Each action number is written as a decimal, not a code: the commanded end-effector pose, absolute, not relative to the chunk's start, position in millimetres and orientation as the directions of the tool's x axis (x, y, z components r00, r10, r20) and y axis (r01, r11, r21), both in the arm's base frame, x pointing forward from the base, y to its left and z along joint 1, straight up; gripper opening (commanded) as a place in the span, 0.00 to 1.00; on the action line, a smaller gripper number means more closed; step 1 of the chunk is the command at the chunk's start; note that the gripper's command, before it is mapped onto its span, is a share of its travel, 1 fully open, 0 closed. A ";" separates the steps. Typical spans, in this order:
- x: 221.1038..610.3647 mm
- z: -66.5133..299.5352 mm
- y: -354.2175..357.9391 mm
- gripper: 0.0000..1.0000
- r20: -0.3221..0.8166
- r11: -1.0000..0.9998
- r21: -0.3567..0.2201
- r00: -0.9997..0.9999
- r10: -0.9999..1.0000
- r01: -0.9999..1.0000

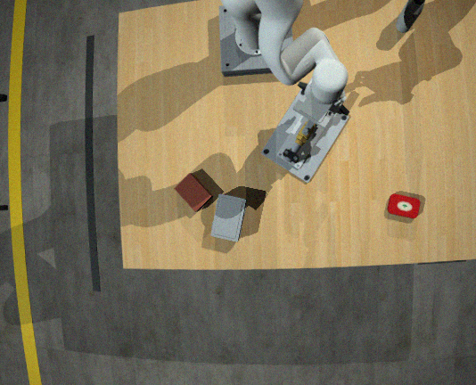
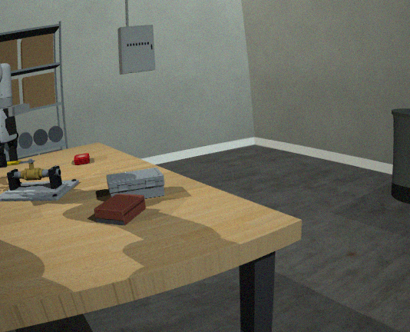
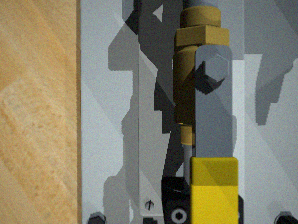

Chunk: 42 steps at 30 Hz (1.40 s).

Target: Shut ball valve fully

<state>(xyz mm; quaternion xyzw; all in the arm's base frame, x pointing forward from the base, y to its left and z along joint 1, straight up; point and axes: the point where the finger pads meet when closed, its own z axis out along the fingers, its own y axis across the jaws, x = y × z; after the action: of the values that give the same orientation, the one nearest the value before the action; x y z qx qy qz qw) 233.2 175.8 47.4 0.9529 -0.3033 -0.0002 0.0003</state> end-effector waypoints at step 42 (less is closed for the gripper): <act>234.2 39.9 176.5 0.00 0.001 -0.816 -0.002 0.816 -0.578 -0.578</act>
<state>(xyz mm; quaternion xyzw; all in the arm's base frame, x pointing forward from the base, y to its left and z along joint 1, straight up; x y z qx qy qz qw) 234.8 177.2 40.3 0.9530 -0.3030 0.0013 -0.0019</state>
